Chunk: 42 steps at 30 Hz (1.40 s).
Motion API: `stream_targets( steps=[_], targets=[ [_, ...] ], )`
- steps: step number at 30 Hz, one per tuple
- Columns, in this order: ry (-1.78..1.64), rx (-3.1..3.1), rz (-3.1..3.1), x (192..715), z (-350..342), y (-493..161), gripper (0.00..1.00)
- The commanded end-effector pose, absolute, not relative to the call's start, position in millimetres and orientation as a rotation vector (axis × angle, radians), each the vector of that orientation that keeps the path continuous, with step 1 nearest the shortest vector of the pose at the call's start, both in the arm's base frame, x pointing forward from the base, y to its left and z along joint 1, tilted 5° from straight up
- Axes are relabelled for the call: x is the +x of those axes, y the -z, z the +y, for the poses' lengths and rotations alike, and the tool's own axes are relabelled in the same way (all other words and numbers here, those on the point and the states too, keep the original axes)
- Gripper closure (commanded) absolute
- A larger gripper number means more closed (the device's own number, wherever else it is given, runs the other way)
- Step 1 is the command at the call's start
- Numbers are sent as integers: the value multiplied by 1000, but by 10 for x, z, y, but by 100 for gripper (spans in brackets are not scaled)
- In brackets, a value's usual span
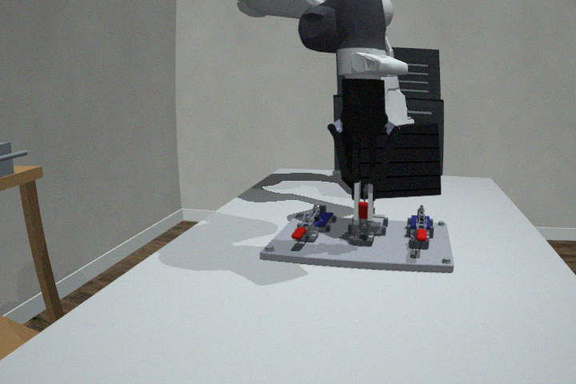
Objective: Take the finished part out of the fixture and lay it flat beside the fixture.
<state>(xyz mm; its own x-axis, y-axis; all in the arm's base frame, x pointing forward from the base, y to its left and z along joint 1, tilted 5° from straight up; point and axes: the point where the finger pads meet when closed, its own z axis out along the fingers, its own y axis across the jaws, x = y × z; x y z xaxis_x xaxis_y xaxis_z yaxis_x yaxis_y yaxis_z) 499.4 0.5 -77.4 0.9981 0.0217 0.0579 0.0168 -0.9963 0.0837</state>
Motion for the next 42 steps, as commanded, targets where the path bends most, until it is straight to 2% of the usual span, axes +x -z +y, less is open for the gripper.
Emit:
stream_targets(
  steps=[1, 42],
  targets=[
    [-58, 3054, 20, 4896, 6, 803, 100],
    [-58, 3054, 20, 4855, 5, 802, 100]
  ],
)
